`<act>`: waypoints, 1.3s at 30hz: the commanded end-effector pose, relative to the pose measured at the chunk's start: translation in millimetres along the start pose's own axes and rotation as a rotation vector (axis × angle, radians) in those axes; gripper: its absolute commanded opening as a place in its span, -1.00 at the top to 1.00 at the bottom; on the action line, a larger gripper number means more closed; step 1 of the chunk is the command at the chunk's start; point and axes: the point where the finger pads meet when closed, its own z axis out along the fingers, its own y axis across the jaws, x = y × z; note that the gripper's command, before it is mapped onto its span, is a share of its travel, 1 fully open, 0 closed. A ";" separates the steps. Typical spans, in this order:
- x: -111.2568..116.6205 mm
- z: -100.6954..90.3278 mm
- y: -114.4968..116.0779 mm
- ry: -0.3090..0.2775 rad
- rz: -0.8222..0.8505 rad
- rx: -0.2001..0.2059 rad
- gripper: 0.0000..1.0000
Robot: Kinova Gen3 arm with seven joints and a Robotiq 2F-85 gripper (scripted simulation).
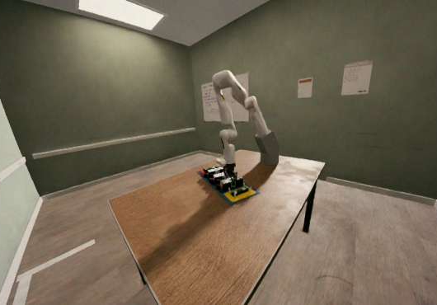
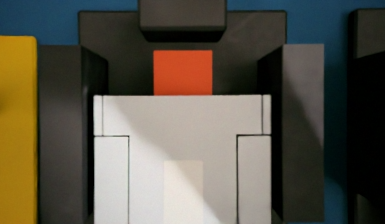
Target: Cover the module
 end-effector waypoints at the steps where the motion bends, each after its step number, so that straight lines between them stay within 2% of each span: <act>1: 0.7 -0.7 -0.5 0.001 0.000 0.001 -0.39; 14: 0.7 -0.7 -0.5 0.001 0.000 0.001 -0.39; 15: 0.7 -0.7 -0.5 0.001 0.000 0.001 1.00; 39: 0.7 -0.7 -0.5 0.001 0.000 0.001 1.00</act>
